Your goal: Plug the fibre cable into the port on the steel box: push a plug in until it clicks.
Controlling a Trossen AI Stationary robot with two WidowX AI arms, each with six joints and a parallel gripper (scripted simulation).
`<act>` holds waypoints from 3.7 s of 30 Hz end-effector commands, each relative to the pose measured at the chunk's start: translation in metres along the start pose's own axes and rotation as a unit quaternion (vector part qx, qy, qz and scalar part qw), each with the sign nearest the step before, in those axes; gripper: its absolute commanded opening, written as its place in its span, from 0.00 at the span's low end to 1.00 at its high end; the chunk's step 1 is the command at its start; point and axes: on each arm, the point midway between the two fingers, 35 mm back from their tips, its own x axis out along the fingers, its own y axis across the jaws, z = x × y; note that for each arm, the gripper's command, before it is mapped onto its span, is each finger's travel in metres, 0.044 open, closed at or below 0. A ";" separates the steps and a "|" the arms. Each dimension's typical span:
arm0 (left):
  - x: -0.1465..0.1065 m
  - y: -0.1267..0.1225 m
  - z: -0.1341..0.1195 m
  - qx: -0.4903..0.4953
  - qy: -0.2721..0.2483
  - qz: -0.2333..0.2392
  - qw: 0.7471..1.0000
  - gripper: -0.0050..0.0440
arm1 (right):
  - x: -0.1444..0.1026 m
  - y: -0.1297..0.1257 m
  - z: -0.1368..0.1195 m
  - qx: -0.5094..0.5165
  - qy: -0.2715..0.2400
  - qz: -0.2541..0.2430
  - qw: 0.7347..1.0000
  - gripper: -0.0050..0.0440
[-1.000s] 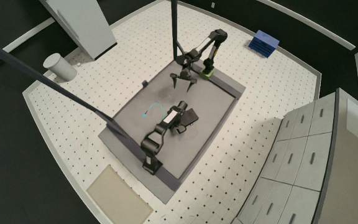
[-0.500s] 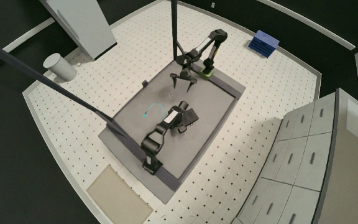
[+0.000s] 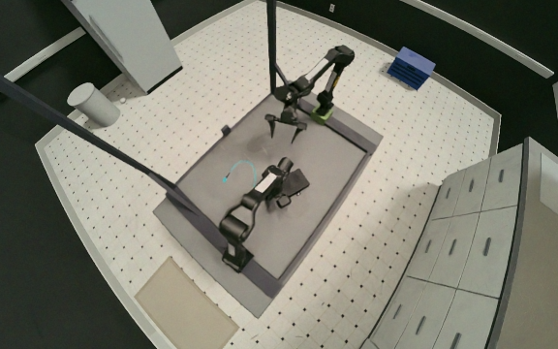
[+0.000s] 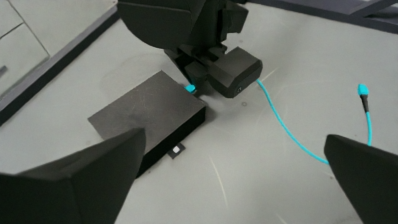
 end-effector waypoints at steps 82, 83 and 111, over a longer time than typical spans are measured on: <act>-0.005 -0.002 0.010 -0.007 -0.012 -0.005 1.000 1.00 | -0.026 -0.058 0.034 0.833 0.102 -0.426 0.337 0.38; -0.005 -0.002 0.010 -0.007 -0.012 -0.005 1.000 1.00 | -0.026 -0.056 0.035 0.839 0.094 -0.435 0.314 0.38; -0.005 -0.002 0.010 -0.007 -0.012 -0.005 1.000 1.00 | 0.004 0.002 0.075 0.863 -0.001 -0.506 0.007 0.38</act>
